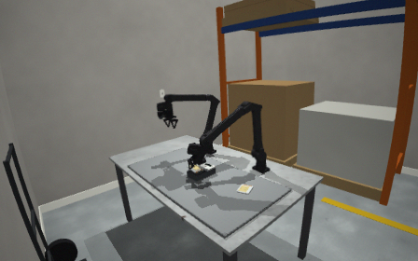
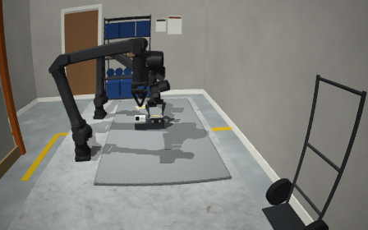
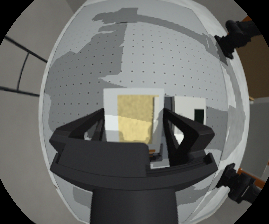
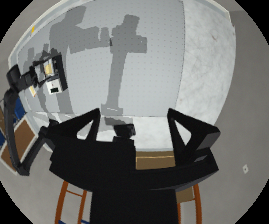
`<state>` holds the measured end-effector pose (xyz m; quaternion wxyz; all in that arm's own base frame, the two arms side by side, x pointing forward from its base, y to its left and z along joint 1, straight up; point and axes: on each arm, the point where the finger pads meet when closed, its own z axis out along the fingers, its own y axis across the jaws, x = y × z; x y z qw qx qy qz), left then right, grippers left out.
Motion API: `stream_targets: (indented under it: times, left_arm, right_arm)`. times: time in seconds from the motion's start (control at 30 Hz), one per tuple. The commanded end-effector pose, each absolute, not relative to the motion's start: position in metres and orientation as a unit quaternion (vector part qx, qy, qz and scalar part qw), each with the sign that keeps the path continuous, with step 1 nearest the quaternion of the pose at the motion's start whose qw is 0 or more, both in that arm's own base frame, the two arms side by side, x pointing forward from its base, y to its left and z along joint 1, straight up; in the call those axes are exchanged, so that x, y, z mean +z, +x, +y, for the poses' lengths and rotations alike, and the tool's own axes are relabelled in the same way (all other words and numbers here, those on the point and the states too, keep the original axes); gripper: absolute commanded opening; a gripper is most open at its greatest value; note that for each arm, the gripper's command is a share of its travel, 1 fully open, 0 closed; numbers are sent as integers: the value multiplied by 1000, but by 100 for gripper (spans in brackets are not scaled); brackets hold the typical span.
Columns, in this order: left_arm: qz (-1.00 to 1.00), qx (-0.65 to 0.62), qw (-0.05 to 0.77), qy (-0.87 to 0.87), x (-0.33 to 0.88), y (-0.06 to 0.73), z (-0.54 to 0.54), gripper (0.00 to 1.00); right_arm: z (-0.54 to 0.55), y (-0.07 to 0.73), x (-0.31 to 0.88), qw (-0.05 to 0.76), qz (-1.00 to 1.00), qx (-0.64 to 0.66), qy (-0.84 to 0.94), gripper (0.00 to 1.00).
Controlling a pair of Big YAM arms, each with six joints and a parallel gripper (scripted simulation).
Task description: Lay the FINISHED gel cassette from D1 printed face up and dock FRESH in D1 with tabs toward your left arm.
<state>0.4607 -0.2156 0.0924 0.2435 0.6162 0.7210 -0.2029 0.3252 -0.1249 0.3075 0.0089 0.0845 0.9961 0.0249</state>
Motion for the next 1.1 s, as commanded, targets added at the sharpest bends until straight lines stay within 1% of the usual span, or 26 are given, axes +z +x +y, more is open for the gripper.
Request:
stream_targets:
  times: [0.0, 1.07]
  left_arm:
    - [714, -197, 257, 621, 110, 471, -224, 0]
    - [715, -198, 253, 621, 104, 470, -224, 0]
  right_arm:
    - [-129, 335, 326, 18, 996, 23, 81, 100]
    - [-129, 335, 326, 18, 996, 23, 81, 100]
